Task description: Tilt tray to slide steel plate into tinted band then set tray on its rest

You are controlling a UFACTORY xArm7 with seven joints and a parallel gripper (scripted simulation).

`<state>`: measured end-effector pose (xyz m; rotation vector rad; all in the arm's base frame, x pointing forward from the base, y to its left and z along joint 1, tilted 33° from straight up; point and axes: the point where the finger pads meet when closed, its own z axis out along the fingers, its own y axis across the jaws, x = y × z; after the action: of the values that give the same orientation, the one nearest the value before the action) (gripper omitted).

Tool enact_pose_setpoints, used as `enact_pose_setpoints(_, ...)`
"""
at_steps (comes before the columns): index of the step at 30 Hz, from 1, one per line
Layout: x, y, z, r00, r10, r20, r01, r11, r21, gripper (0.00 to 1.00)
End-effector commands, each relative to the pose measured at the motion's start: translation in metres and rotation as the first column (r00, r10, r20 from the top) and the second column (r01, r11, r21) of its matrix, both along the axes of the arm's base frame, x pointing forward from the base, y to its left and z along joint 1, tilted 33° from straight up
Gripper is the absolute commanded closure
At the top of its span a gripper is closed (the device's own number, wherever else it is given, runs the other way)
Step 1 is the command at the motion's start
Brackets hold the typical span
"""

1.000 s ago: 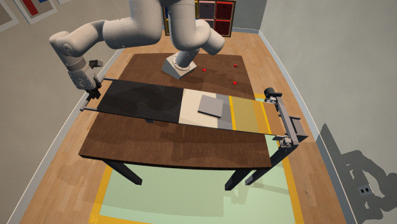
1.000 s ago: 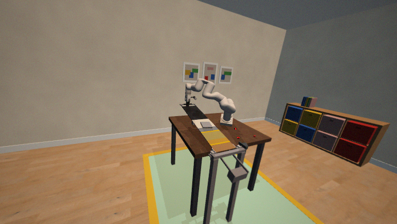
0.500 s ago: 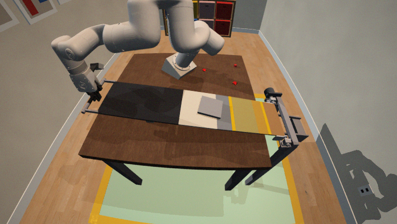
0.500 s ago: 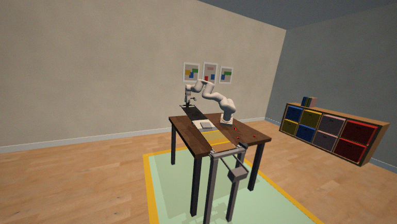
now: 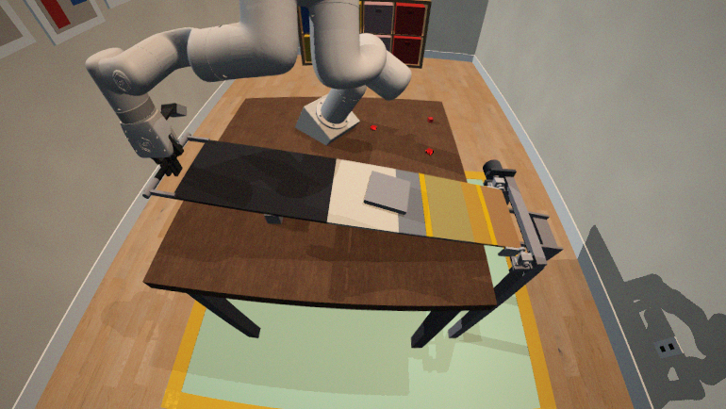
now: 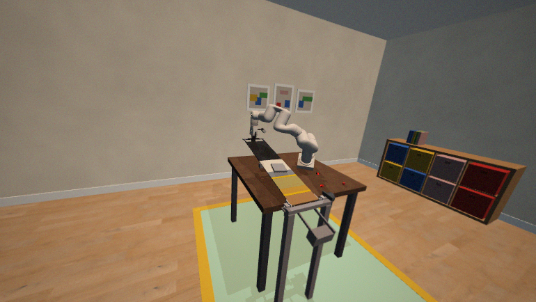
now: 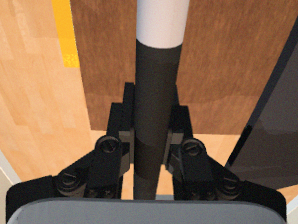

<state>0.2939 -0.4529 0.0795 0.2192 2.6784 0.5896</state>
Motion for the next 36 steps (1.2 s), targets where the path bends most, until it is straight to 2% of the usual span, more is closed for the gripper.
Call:
enact_pose_setpoints(1, 0.01, 0.002, -0.023, 1.0, -0.002, 0.0, 0.002, 1.0, -0.005, 1.0)
enact_pose_setpoints(4, 0.013, 0.004, -0.029, 1.0, -0.002, 0.0, 0.002, 1.0, -0.005, 1.0)
enact_pose_setpoints(20, 0.014, 0.005, -0.032, 1.0, -0.002, 0.0, 0.002, 1.0, -0.005, 1.0)
enact_pose_setpoints(22, 0.004, -0.001, -0.009, 1.0, -0.002, 0.0, 0.002, 1.0, -0.005, 1.0)
enact_pose_setpoints(25, -0.016, -0.01, 0.038, 1.0, -0.002, 0.0, 0.002, 1.0, -0.005, 1.0)
enact_pose_setpoints(26, -0.018, -0.011, 0.043, 1.0, -0.002, 0.0, 0.002, 1.0, -0.005, 1.0)
enact_pose_setpoints(28, -0.011, -0.008, 0.025, 1.0, -0.002, 0.0, 0.002, 1.0, -0.005, 1.0)
enact_pose_setpoints(31, 0.009, 0.002, -0.022, 1.0, -0.002, 0.0, 0.002, 1.0, -0.005, 1.0)
enact_pose_setpoints(36, 0.011, 0.003, -0.026, 1.0, -0.002, 0.0, 0.002, 1.0, -0.005, 1.0)
